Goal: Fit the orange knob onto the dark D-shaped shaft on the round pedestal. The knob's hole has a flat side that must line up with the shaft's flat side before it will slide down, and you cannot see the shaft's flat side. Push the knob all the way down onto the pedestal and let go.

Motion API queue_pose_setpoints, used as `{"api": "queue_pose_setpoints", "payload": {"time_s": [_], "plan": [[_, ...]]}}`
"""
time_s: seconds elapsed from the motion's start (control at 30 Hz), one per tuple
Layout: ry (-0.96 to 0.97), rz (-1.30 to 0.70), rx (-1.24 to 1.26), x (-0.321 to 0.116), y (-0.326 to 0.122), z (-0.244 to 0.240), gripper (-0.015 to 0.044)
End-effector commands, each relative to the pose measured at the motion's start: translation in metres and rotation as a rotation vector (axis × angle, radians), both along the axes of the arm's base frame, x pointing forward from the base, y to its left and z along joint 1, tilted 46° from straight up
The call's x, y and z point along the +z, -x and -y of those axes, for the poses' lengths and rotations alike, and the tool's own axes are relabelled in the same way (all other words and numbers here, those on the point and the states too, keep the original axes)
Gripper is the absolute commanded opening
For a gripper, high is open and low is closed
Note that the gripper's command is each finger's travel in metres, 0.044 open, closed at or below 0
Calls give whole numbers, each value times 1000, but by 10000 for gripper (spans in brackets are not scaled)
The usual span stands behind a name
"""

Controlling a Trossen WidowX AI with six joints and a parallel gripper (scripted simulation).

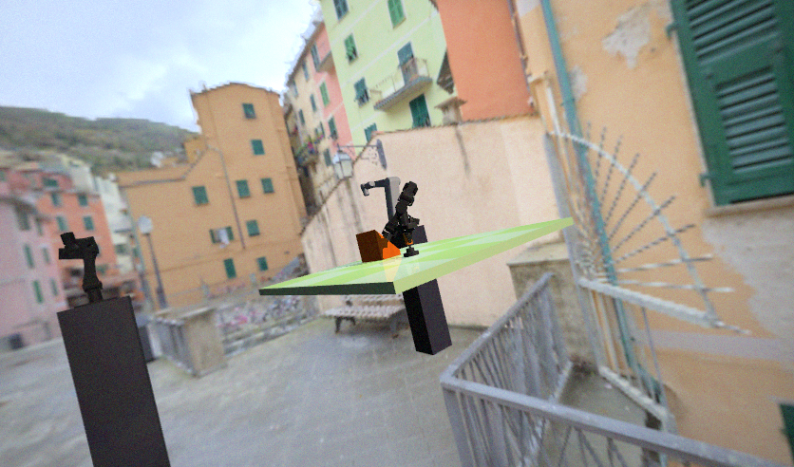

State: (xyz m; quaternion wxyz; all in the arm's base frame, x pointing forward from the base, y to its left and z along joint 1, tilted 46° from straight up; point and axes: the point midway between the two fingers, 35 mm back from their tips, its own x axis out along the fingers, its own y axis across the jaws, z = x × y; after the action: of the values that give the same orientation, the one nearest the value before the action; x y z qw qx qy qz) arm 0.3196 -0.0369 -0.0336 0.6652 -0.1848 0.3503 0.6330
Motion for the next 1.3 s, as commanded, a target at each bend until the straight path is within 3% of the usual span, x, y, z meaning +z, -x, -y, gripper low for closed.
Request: {"api": "queue_pose_setpoints", "payload": {"time_s": [0.0, 1.27], "plan": [[5, 9, -3, 1, -3, 2, 0], [5, 9, -3, -2, 2, -2, 0]]}}
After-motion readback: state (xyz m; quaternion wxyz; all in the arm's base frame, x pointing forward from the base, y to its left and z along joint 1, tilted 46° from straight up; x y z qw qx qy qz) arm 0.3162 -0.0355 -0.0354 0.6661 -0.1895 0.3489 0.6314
